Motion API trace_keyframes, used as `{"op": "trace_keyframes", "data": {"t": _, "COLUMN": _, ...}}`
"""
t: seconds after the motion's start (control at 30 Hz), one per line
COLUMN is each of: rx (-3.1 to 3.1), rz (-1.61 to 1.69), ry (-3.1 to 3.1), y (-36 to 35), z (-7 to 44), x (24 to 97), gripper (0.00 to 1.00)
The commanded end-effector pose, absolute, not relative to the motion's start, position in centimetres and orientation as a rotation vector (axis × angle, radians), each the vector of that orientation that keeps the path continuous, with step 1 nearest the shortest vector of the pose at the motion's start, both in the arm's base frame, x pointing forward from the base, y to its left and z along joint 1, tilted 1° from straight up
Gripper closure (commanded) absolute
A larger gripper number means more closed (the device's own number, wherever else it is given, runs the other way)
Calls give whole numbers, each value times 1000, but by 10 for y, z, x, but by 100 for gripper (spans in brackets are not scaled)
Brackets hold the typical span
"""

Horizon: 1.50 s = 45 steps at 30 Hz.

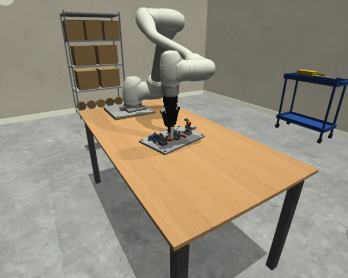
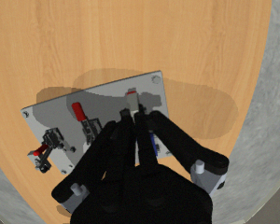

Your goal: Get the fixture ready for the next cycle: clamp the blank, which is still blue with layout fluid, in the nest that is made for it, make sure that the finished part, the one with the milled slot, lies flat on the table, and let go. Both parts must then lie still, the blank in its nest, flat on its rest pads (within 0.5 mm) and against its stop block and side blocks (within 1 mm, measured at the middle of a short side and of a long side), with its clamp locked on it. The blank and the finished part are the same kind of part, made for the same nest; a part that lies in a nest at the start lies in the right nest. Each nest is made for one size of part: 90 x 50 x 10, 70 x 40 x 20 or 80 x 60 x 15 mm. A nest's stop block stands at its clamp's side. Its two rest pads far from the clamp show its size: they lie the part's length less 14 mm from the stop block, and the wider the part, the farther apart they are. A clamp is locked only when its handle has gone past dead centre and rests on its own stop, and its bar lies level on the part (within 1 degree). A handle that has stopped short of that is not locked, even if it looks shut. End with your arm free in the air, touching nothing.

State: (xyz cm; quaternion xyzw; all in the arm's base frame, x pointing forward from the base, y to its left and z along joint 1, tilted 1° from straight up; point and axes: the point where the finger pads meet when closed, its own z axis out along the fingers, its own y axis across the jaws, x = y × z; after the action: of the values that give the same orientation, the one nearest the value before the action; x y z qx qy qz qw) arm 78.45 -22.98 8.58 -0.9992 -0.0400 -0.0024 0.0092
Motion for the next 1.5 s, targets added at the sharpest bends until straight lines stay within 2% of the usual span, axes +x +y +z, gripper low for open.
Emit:
{"op": "trace_keyframes", "data": {"t": 0.0, "rx": -3118, "rz": -8, "ry": -118, "y": -230, "z": 82, "x": 785, "gripper": 100}}
{"op": "trace_keyframes", "data": {"t": 1.47, "rx": -3118, "rz": -8, "ry": -118, "y": -230, "z": 78, "x": 785, "gripper": 100}}
